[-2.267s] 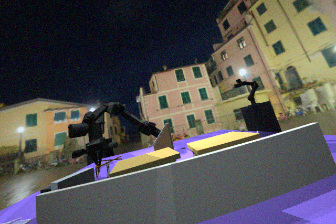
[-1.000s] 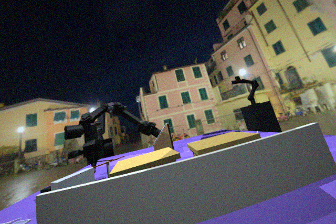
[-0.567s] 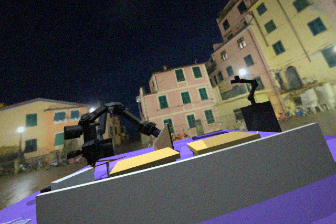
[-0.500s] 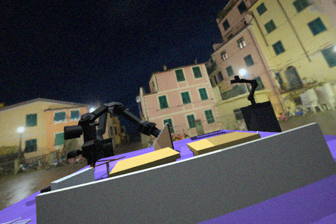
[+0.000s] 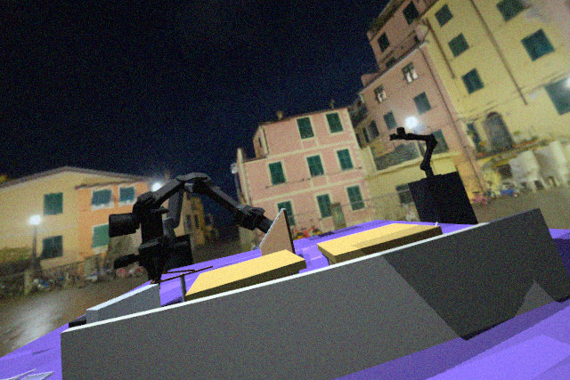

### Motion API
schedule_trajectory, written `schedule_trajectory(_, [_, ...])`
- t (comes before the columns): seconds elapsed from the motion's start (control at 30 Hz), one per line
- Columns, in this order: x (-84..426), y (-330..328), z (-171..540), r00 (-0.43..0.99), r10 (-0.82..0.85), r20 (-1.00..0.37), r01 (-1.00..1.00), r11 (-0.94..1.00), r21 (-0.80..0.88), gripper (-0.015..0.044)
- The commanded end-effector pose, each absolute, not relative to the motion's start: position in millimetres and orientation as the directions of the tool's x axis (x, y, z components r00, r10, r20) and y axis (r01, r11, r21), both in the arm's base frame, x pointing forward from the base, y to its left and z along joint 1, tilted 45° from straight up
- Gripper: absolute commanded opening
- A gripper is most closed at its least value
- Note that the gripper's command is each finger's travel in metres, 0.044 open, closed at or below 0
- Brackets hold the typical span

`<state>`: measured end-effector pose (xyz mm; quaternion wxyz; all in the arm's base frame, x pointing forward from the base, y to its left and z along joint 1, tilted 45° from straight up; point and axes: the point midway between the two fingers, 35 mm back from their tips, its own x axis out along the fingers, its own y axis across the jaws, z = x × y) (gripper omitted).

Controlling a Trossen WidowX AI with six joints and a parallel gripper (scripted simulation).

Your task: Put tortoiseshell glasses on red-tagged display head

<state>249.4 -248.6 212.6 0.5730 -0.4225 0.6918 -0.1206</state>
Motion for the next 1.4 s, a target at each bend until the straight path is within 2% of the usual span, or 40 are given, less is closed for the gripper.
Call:
schedule_trajectory(0.0, [249,-249,212,0.013,-0.721,-0.693,-0.449,0.615,-0.649,0.0])
schedule_trajectory(0.73, [255,-247,211,0.013,-0.721,-0.693,-0.448,0.615,-0.648,0.0])
schedule_trajectory(1.13, [259,-203,249,0.013,-0.718,-0.696,-0.448,0.618,-0.646,0.0])
schedule_trajectory(1.37, [267,-198,244,0.013,-0.716,-0.698,-0.512,0.595,-0.62,0.0])
